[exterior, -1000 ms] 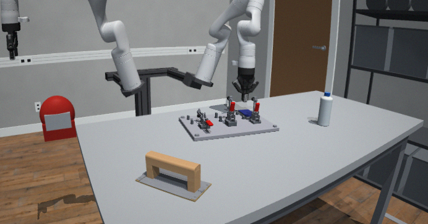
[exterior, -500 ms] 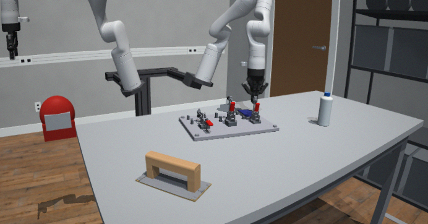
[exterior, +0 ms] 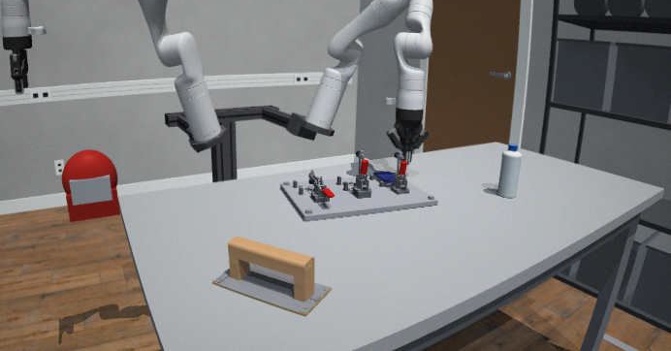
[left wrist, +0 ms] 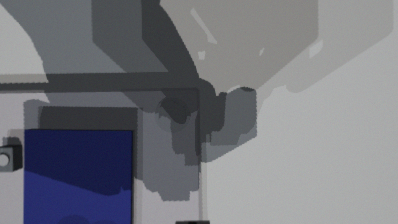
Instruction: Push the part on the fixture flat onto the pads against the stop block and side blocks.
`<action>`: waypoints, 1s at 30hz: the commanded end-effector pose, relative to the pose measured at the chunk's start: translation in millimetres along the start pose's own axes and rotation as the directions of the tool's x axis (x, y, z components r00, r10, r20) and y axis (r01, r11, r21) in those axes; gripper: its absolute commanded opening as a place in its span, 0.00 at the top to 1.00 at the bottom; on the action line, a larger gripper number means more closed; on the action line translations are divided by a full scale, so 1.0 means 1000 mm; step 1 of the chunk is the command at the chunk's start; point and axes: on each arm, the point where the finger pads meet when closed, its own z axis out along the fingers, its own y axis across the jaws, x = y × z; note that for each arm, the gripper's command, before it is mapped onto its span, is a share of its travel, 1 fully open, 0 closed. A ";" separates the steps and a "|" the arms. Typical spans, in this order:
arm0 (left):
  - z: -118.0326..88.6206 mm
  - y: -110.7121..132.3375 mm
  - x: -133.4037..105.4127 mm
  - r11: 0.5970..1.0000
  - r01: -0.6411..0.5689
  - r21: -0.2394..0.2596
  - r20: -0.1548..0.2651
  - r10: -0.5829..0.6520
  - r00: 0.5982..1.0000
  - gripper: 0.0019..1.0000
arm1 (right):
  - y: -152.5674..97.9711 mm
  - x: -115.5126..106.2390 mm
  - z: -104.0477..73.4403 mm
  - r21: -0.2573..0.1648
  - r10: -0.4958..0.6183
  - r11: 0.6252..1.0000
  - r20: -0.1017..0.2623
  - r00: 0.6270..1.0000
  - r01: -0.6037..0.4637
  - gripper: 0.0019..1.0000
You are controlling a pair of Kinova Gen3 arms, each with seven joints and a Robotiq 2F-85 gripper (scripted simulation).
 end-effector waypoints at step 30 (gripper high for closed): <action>0.034 0.000 -0.001 1.000 0.000 0.000 0.001 0.000 1.000 0.90 | 0.000 0.000 -0.001 -0.001 0.000 1.000 0.002 1.000 0.000 0.00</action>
